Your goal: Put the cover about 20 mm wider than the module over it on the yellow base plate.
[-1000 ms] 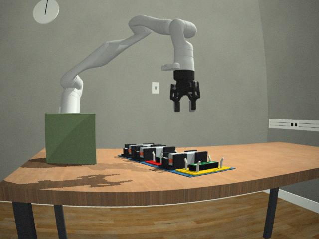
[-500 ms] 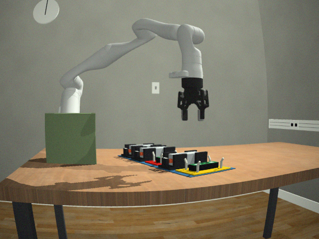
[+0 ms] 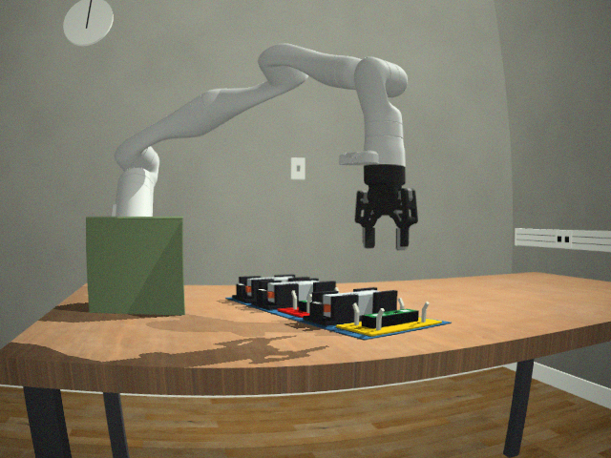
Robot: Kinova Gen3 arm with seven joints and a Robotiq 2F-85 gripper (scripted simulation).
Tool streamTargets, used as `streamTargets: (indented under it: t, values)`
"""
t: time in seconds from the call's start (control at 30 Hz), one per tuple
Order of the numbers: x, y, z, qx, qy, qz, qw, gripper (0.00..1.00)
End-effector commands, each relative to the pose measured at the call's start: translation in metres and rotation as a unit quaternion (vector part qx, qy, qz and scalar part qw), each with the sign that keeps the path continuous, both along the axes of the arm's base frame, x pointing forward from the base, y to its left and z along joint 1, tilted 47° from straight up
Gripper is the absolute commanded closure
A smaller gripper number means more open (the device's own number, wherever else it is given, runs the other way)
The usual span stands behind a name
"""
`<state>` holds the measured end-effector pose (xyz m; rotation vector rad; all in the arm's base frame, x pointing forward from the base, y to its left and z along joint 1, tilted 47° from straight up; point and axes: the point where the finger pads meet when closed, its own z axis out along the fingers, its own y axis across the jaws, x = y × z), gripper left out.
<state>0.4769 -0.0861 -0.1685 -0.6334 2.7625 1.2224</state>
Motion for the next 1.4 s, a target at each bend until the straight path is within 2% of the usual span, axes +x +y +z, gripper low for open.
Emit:
streamTargets:
  t: [0.0,0.13,1.37]
  values:
    - [0.009,0.000,-0.018,0.000,0.000,0.000,1.000,0.00]
    - [0.017,0.001,-0.037,0.000,0.000,0.000,1.000,0.00]
    - [0.012,0.001,-0.025,0.000,0.000,0.000,1.000,0.00]
